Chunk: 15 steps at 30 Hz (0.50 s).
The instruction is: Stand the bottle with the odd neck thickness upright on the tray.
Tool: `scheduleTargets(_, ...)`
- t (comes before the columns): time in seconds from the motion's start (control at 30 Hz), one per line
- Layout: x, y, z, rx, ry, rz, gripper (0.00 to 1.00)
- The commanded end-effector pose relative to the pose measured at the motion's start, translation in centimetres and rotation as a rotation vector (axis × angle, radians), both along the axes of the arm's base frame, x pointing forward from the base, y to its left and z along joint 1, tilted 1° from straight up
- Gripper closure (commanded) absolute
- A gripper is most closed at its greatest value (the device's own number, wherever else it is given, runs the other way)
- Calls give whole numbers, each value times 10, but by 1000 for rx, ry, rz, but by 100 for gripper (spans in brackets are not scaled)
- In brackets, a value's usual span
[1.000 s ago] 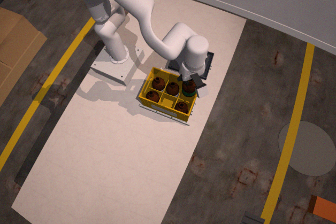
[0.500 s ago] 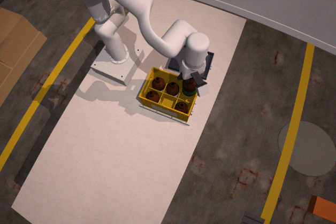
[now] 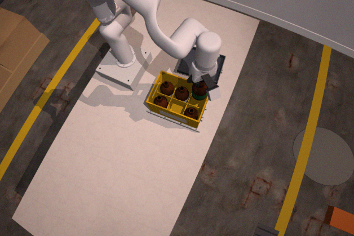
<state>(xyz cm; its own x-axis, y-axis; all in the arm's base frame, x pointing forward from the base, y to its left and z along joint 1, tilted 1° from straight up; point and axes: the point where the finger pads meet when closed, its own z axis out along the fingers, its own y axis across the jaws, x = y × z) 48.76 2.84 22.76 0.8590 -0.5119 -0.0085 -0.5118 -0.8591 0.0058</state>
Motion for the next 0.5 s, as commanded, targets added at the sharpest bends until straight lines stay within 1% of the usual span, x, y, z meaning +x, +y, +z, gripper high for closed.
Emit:
scheduleTargets(0.0,1,0,4,0,-5,0,100)
scheduleTargets(0.47,1,0,6,0,-5,0,100)
